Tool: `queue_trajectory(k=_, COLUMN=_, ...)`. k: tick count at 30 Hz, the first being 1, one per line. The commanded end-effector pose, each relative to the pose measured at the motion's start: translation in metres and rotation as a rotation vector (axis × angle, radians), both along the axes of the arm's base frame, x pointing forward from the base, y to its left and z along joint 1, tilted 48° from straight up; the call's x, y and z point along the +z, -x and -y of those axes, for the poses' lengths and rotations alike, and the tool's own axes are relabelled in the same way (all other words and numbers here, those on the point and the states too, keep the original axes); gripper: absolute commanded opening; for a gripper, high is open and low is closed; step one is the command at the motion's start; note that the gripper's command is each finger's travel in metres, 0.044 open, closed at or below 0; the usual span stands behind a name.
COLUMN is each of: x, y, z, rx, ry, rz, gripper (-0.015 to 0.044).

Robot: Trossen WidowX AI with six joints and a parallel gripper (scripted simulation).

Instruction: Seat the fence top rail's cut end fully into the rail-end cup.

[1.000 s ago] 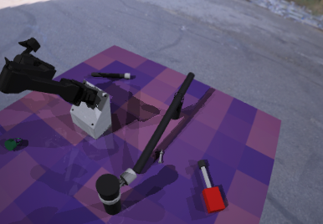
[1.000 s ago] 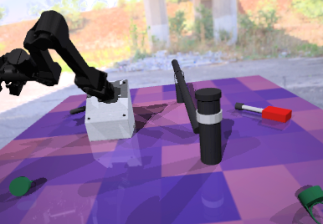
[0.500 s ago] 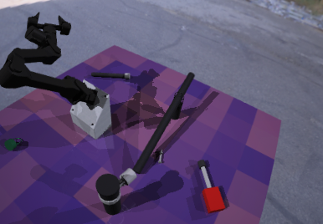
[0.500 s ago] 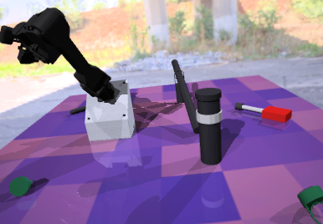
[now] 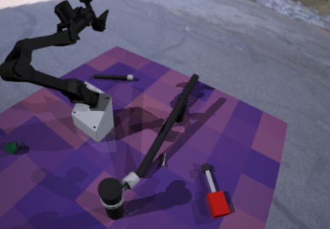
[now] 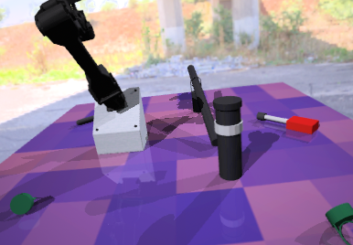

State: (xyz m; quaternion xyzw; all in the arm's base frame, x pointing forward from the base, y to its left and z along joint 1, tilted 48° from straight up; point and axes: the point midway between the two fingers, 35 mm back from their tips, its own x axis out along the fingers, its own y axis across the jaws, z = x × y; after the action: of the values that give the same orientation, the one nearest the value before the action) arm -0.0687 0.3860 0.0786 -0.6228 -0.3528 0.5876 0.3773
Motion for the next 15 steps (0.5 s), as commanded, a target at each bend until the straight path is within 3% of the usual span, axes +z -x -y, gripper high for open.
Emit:
queue_trajectory(k=1, x=-0.012, y=-0.077, z=-0.002, rx=-0.336, ry=0.064, rz=-0.116, gripper=0.044)
queue_trajectory(k=8, x=-0.026, y=-0.187, z=0.029, rx=-0.869, ry=0.099, rz=-0.279, gripper=0.044)
queue_trajectory(k=15, x=-0.032, y=-0.278, z=0.092, rx=-1.406, ry=0.043, rz=-0.403, gripper=0.044)
